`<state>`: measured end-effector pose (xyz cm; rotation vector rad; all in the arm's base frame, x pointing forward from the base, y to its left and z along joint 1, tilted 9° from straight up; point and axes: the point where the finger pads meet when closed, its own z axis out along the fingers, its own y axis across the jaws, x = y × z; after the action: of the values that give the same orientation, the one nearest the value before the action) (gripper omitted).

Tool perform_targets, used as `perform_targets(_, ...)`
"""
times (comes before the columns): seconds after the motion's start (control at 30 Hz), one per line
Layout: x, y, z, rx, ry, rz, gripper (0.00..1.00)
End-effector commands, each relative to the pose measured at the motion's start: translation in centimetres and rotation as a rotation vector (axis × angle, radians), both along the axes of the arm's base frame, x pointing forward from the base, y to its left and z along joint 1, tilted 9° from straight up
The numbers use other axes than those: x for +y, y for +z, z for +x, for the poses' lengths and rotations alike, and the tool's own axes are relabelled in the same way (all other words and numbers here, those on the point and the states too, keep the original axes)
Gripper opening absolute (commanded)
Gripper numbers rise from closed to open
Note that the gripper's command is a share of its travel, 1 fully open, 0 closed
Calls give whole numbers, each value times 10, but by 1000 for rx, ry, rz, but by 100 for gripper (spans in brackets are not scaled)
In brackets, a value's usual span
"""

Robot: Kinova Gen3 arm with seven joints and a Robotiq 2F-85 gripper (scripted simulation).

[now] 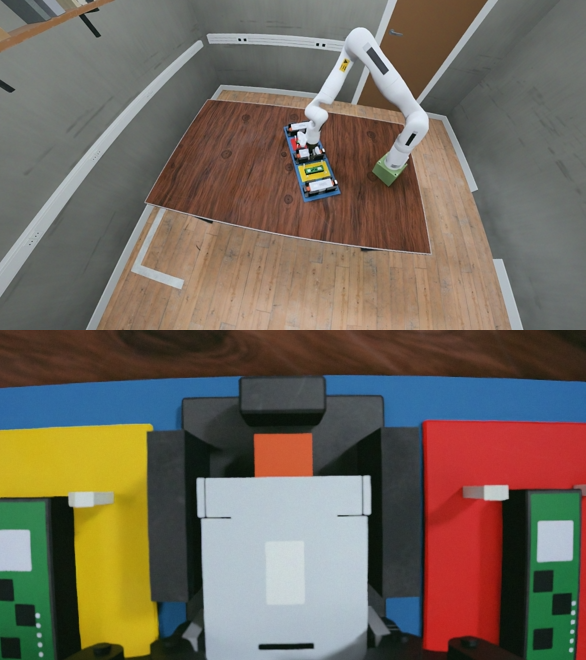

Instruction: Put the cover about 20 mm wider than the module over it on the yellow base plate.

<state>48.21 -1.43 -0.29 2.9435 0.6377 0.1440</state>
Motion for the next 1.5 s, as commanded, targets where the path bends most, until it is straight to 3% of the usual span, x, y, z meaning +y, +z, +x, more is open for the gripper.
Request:
perform_targets(0.0, 0, 1, 1, -2, 0, 0, 0)
perform_targets(0.5, 0, 1, 1, -2, 0, 0, 0)
perform_targets(0.83, 3, 30, -3, -2, 0, 0, 0)
perform_targets(1.07, 3, 30, -3, -2, 0, 0, 0)
perform_targets(1.47, 6, 60, -7, -1, 0, 0, 0)
